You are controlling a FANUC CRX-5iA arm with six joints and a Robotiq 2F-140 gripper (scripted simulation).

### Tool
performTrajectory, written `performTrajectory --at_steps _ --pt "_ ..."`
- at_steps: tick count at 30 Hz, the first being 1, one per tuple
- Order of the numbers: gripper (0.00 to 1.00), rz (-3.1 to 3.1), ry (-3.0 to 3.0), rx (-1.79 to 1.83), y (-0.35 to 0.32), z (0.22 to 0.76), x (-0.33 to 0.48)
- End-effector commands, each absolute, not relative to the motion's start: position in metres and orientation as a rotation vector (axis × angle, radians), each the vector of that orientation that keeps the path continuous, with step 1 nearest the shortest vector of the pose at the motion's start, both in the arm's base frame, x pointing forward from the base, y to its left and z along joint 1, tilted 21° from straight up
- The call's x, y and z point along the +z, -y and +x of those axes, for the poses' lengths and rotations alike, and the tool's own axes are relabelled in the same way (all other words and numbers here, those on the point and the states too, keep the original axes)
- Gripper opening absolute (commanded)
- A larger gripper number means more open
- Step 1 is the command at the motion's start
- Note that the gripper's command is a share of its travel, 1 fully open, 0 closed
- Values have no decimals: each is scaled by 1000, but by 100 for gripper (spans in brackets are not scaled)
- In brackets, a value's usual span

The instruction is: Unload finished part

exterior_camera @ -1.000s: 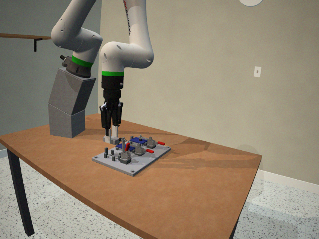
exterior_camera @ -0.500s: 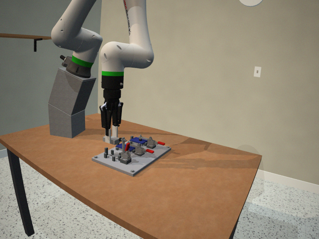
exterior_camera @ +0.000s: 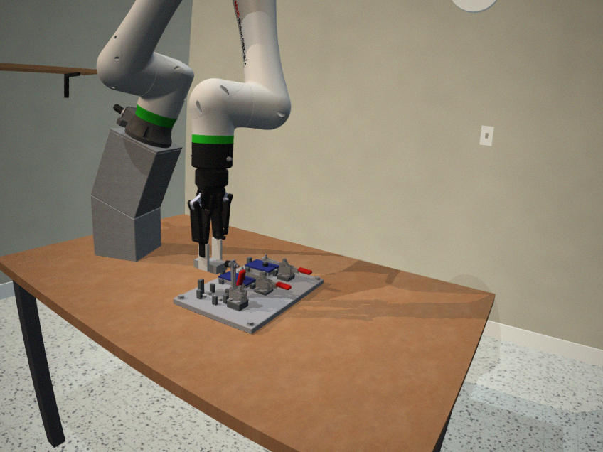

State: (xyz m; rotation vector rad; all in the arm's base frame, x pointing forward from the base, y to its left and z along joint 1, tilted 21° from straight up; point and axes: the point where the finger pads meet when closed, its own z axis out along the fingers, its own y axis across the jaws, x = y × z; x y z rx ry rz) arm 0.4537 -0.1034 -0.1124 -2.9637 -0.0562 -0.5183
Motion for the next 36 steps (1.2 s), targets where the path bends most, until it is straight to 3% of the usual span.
performTrajectory --at_steps 1,36 --pt "0 -2964 56 -519 105 454 -112" --pt "0 -2964 56 -519 152 457 -118"
